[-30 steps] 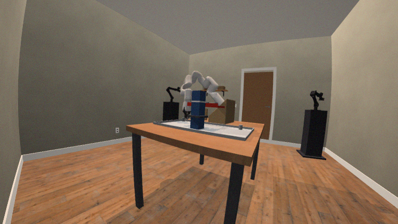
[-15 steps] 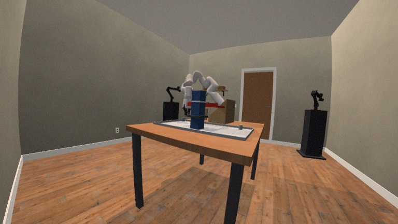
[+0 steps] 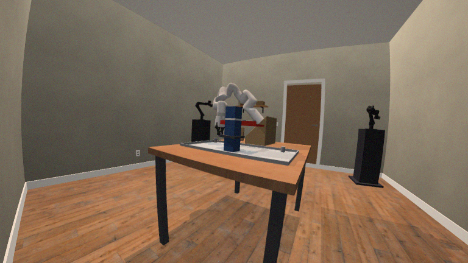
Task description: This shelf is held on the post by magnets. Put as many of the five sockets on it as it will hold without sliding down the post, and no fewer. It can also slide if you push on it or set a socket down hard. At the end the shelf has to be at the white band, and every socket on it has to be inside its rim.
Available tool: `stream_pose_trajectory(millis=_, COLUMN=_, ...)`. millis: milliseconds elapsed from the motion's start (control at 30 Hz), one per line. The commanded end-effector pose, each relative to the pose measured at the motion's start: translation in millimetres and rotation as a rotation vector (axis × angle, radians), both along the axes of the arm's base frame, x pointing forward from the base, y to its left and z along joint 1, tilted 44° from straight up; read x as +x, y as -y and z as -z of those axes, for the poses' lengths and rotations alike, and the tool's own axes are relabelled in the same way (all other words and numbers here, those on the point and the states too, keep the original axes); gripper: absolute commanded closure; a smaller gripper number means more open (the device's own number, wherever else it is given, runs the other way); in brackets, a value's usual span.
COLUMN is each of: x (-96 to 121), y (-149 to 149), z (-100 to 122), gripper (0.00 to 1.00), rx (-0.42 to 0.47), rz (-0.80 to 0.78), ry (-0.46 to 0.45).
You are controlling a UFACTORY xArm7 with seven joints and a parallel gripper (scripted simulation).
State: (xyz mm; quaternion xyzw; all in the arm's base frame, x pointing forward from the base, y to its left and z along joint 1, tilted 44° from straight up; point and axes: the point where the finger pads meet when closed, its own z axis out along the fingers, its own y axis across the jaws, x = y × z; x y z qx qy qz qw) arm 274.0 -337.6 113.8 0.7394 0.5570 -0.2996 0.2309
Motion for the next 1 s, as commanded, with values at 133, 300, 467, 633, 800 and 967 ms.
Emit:
stream_pose_trajectory(millis=133, x=0.6, y=-5.0, z=-5.0, gripper=1.0, rx=-0.001, rz=-0.003, ry=0.002)
stream_pose_trajectory(millis=300, x=-0.9, y=-12.0, z=-11.4, gripper=1.0, rx=-0.001, rz=-0.003, ry=0.002)
stream_pose_trajectory(millis=467, x=-2.2, y=-17.8, z=-16.7, gripper=1.0, rx=-0.001, rz=-0.003, ry=0.002)
stream_pose_trajectory(millis=633, x=-4.9, y=-30.0, z=-27.8, gripper=1.0, rx=-0.001, rz=-0.003, ry=0.002)
stream_pose_trajectory(millis=800, x=-8.2, y=-44.9, z=-41.5, gripper=1.0, rx=-0.001, rz=-0.003, ry=0.002)
stream_pose_trajectory(millis=967, x=-12.0, y=-62.0, z=-57.1, gripper=1.0, rx=-0.001, rz=-0.003, ry=0.002)
